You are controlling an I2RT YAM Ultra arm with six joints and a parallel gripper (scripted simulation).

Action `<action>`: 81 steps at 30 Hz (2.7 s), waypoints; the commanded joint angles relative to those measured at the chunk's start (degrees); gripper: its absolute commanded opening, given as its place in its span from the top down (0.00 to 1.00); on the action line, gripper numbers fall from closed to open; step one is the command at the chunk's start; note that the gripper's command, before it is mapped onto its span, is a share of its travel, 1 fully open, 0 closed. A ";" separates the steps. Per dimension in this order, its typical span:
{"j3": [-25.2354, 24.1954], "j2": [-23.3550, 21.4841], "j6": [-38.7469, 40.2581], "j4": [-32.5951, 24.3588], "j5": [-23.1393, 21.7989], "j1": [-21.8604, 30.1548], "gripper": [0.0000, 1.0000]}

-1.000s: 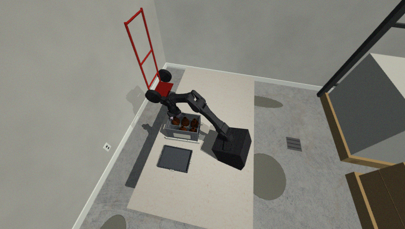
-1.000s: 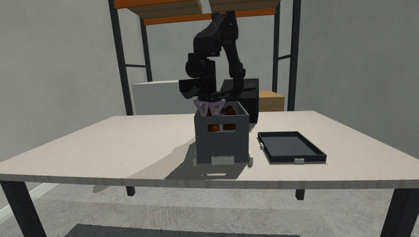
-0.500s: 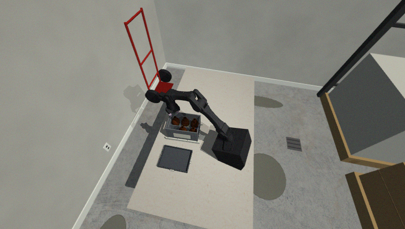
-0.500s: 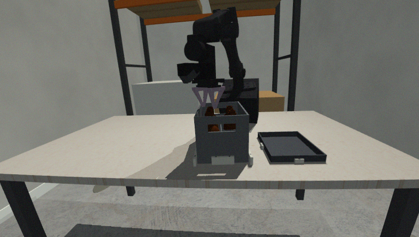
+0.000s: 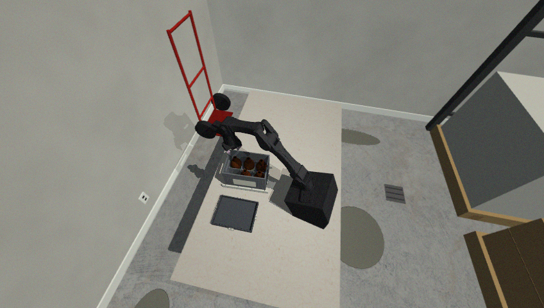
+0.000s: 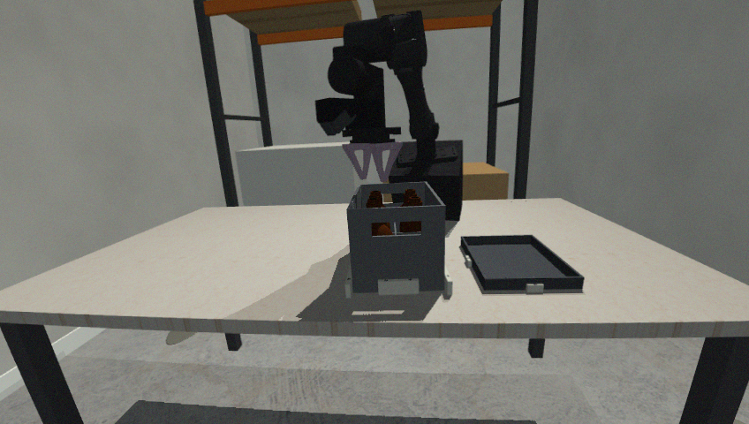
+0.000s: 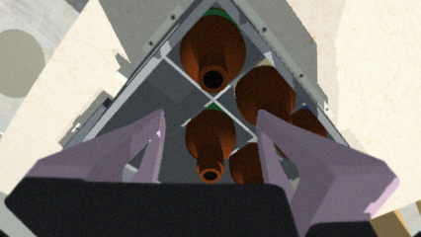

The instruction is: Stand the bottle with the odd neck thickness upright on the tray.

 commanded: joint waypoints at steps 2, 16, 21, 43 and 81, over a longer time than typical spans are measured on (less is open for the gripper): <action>2.03 -1.46 -0.43 -1.57 0.02 -0.58 0.39; 2.10 -1.48 -0.43 -1.65 0.03 -0.58 0.39; 2.09 -1.51 -0.41 -0.63 0.03 -0.58 1.00; 2.09 -1.51 -0.41 -0.63 0.03 -0.58 1.00; -10.58 -7.60 11.84 4.05 5.94 13.40 1.00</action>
